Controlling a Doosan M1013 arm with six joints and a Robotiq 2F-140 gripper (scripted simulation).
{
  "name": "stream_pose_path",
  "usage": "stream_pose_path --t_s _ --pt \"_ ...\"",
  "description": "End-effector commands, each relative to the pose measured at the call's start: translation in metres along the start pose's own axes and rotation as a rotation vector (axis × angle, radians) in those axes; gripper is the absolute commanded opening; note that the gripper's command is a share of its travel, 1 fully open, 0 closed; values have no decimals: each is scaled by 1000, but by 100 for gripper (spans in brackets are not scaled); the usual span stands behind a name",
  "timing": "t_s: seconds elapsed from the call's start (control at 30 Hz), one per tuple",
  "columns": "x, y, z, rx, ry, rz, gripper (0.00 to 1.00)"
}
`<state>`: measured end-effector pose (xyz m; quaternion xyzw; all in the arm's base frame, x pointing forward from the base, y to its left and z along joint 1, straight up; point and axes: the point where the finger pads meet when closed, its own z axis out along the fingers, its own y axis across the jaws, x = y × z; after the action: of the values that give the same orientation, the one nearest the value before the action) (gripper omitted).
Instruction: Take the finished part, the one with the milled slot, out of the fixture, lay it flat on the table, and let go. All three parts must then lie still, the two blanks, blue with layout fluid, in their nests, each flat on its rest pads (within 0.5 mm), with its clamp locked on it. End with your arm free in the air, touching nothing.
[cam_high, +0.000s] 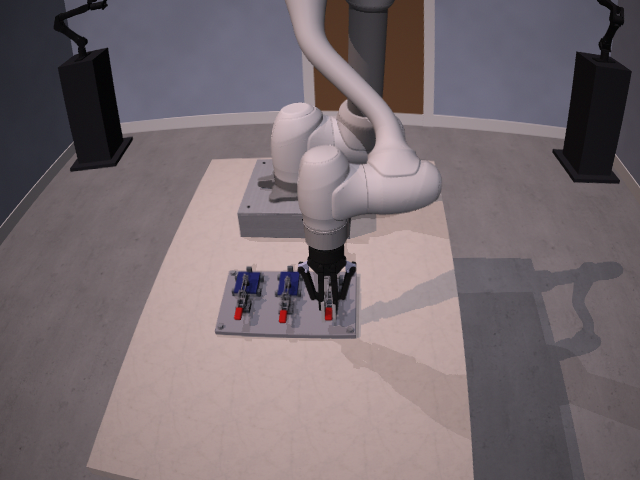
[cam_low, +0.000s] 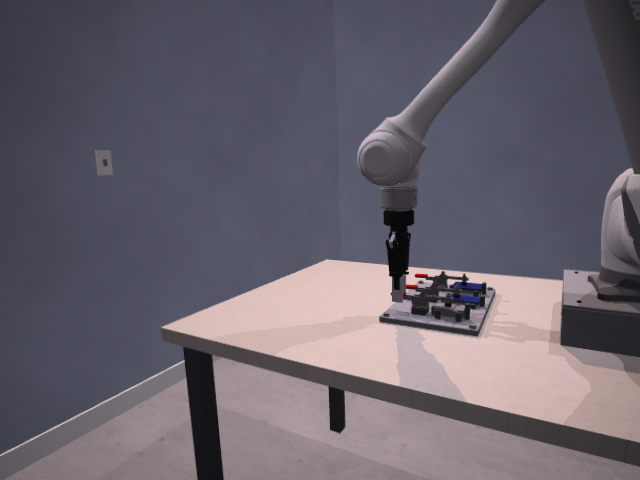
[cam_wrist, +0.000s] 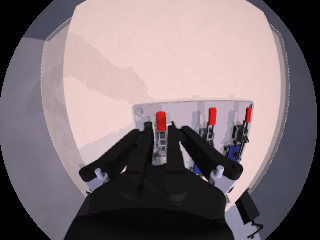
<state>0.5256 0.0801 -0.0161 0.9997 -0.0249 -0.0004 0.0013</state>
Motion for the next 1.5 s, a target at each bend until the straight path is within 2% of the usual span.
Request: stream_pose_path --t_s 0.0,1.47 --pt "0 0 -1 0 0 0 11" --pt "-13 0 -20 0 0 0 11"
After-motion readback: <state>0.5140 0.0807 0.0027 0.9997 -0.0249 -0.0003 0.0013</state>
